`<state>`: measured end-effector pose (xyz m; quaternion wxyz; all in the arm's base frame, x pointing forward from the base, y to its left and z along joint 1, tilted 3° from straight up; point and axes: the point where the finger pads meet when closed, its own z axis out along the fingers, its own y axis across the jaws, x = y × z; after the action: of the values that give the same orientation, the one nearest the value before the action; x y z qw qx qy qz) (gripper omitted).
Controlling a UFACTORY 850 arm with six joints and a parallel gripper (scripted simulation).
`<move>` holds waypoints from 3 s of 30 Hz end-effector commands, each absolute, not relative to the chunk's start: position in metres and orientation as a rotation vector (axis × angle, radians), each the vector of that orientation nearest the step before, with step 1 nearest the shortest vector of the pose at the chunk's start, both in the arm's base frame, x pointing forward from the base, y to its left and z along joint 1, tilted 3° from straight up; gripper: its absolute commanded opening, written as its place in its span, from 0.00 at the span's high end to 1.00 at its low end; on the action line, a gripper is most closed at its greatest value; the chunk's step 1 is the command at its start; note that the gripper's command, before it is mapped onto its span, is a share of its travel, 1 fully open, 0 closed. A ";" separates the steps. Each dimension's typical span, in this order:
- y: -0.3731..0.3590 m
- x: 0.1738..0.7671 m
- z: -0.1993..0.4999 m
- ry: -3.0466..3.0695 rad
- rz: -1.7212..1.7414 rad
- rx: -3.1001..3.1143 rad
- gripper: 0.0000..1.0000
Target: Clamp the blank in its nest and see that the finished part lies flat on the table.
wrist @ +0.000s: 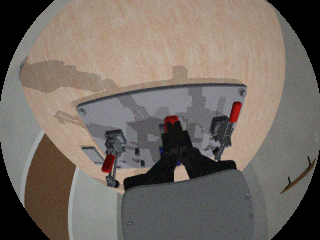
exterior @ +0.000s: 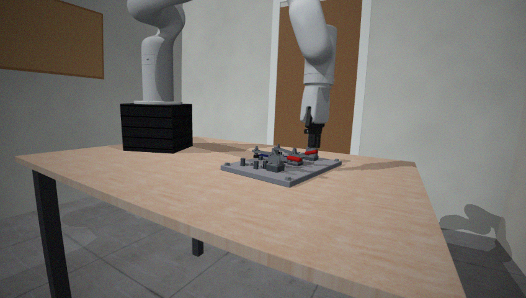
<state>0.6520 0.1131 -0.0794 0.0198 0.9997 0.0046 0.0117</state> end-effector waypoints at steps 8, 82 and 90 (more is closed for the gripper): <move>0.113 0.653 -0.078 0.014 0.040 3.102 1.00; 0.113 0.652 -0.078 0.014 0.040 3.102 1.00; 0.113 0.652 -0.078 0.014 0.040 3.102 1.00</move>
<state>0.6504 0.1129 -0.0796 0.0199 0.9997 0.0046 0.0115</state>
